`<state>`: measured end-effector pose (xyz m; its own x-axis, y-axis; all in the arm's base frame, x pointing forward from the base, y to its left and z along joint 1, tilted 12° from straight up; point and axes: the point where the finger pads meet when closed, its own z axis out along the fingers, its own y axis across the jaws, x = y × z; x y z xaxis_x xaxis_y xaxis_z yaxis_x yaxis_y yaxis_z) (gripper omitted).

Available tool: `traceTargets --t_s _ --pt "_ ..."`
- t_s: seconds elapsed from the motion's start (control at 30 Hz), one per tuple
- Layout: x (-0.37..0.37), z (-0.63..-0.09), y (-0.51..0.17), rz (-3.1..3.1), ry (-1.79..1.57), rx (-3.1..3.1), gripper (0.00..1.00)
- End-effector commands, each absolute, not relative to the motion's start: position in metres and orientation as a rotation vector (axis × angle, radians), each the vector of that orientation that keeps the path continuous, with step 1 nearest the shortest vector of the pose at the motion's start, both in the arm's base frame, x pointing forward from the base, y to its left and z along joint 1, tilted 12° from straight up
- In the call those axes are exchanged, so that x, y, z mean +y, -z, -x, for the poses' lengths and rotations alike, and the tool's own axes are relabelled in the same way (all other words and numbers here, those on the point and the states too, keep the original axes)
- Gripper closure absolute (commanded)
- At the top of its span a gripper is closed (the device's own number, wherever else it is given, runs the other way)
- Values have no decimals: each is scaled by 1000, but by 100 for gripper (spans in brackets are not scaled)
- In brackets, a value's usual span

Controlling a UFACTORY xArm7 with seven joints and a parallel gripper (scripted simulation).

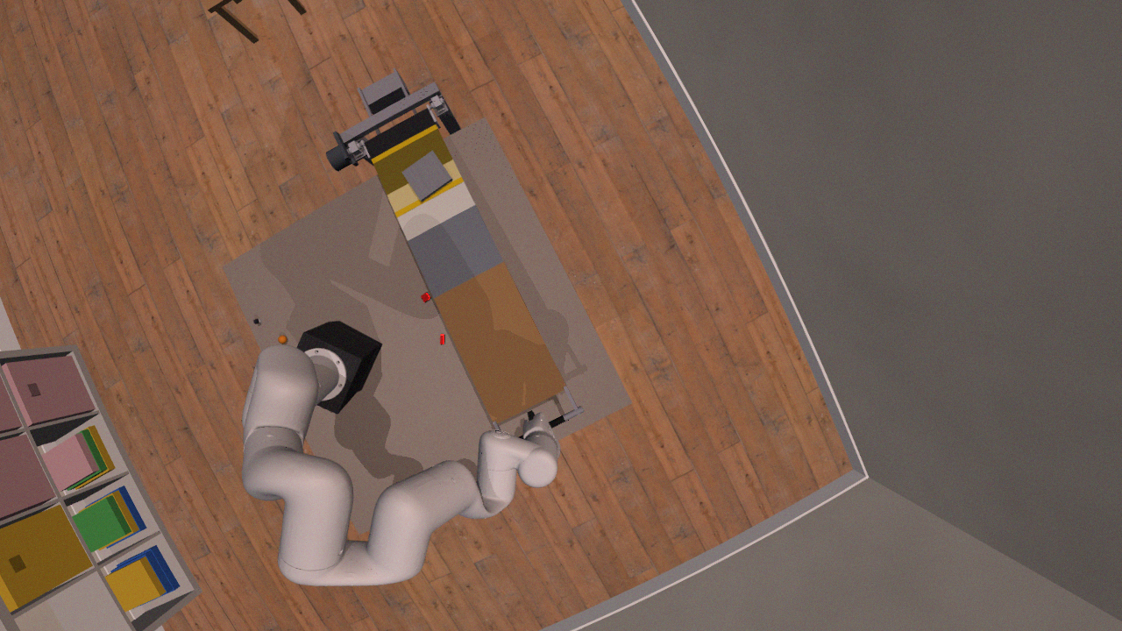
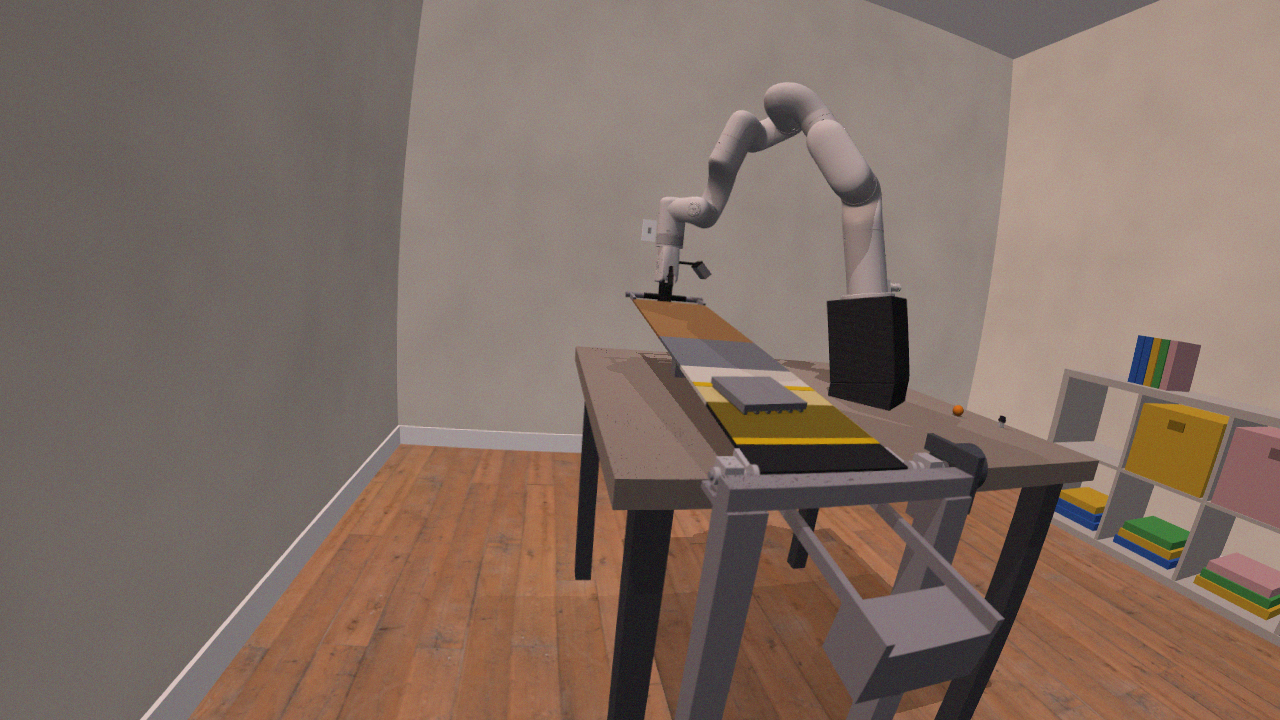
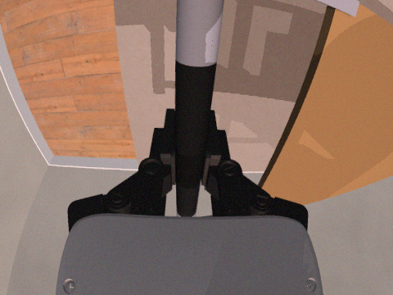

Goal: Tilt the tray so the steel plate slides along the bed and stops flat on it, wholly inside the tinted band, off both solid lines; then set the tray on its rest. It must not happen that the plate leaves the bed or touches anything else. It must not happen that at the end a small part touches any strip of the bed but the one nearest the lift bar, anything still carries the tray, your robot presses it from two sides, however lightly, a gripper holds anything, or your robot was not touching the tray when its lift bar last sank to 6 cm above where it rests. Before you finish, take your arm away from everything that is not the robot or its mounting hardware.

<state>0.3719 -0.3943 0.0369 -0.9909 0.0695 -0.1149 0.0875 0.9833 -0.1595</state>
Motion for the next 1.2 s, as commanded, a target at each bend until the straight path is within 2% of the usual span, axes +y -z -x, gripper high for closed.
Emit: traceTargets --t_s 0.0,0.23,0.43,0.63,1.17 --pt "-396 -373 -38 -120 255 3016 100" --pt "-396 -373 -38 -120 255 3016 100" --pt "-367 -366 -113 -120 255 3016 100" --pt "-394 -373 -42 -120 255 3016 100" --pt "-396 -373 -36 -120 255 3016 100"
